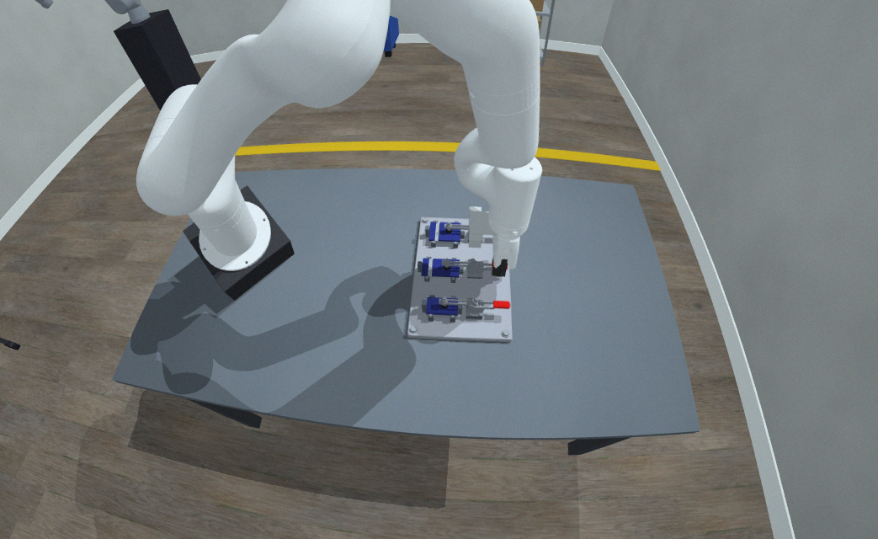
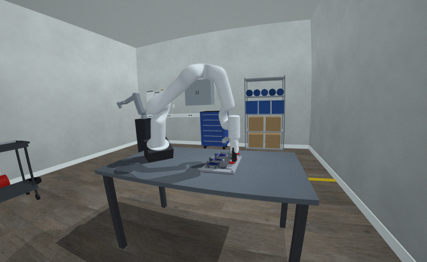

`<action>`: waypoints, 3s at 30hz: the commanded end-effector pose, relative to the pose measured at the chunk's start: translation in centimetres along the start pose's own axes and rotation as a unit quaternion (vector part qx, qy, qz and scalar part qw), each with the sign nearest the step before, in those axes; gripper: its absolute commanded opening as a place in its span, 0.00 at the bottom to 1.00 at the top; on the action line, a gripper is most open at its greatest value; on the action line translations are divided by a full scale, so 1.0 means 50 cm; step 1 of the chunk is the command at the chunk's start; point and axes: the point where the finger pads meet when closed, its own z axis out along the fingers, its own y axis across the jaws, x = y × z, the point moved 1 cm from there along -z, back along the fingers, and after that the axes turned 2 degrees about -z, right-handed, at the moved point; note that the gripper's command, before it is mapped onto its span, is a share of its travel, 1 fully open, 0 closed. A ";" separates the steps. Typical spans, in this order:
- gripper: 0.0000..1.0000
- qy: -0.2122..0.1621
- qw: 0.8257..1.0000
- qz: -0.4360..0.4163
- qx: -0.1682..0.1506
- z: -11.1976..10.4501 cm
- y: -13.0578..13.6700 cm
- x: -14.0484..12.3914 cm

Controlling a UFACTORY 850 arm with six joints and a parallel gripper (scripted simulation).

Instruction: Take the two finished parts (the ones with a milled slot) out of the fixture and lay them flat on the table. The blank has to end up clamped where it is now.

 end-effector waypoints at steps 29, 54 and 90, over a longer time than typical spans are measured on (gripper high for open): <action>0.00 -0.001 1.000 0.000 0.000 -0.008 0.000 0.001; 0.00 -0.001 1.000 0.000 0.000 -0.032 0.000 0.015; 0.00 -0.001 1.000 0.000 0.000 -0.064 0.002 0.064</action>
